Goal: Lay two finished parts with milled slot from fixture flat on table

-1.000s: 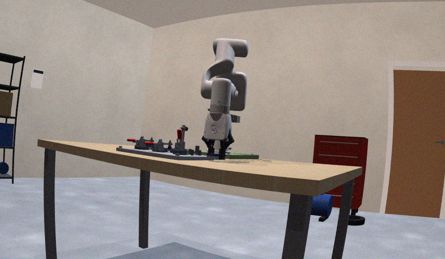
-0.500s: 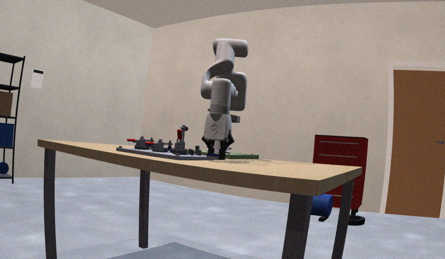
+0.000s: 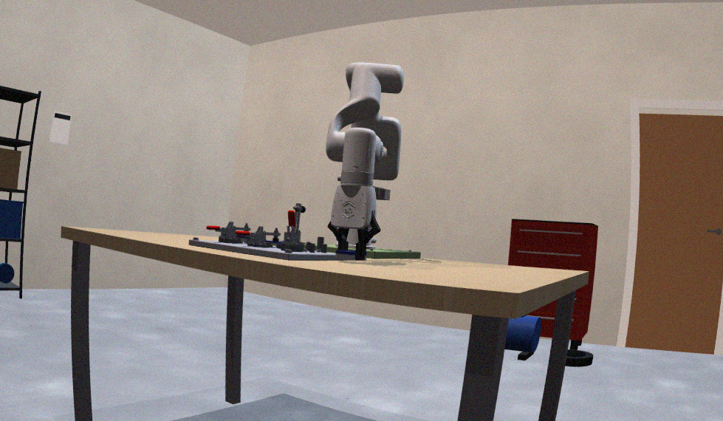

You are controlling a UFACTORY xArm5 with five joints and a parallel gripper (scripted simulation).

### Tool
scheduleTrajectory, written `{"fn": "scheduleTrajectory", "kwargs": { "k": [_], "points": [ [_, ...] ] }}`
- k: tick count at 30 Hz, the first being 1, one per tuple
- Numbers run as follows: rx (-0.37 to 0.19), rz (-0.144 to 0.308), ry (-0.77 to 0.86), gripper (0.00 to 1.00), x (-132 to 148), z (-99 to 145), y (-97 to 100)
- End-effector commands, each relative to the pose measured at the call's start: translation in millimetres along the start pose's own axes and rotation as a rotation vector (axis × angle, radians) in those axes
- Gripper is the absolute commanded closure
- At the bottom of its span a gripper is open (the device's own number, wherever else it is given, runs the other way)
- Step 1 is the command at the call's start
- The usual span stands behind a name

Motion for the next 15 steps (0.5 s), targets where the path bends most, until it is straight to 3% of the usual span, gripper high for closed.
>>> {"fn": "scheduleTrajectory", "kwargs": {
  "k": [1, 15],
  "points": [
    [-0.004, 0.002, 0.000, 1.00, 0.8, 1.4, 0.3],
    [-0.004, 0.002, 0.000, 1.00, 0.8, 1.4, -3.8]
  ]
}}
Point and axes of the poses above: the point where the finger pads meet when closed, its own y axis back along the fingers, its own x axis across the jaws, z = x × y, the point moved 2 cm from there along y, back along the fingers, and after that the axes turned 2 degrees about y, right-handed, at the moved point
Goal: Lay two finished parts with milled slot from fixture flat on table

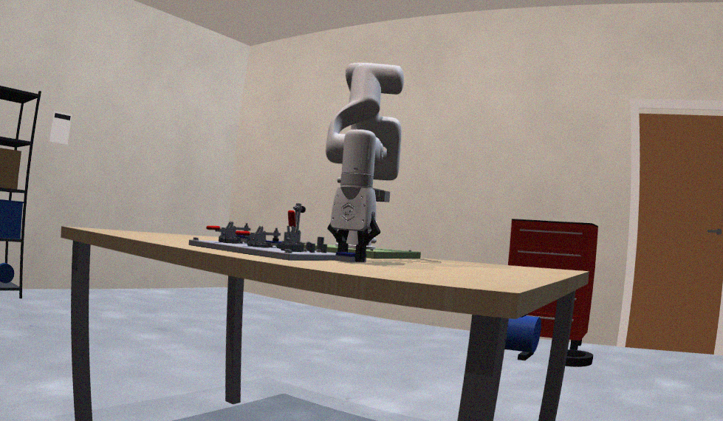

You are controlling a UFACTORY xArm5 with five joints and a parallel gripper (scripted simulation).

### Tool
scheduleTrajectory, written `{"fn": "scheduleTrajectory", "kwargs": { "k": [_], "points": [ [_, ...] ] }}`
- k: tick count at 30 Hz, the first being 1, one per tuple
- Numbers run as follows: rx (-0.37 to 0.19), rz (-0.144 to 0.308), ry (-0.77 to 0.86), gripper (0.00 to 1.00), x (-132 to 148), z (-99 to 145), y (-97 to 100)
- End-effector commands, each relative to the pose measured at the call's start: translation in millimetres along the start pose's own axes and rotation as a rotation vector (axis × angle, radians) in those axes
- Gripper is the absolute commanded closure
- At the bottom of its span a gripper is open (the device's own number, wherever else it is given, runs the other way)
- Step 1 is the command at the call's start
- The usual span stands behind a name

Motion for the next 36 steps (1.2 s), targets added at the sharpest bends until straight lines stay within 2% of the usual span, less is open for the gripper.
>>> {"fn": "scheduleTrajectory", "kwargs": {
  "k": [1, 23, 24, 36],
  "points": [
    [-0.004, 0.002, 0.000, 1.00, 0.8, 1.4, 0.4],
    [-0.004, 0.002, 0.000, 1.00, 0.8, 1.4, -0.4],
    [-0.004, 0.002, 0.000, 0.31, 0.8, 1.4, -0.4],
    [-0.004, 0.002, 0.000, 0.31, 0.7, 1.3, -0.5]
  ]
}}
Point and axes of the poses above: the point where the finger pads meet when closed, its own y axis back along the fingers, its own x axis across the jaws, z = x × y, the point moved 2 cm from there along y, back along the fingers, and after that the axes turned 2 degrees about y, right-handed, at the moved point
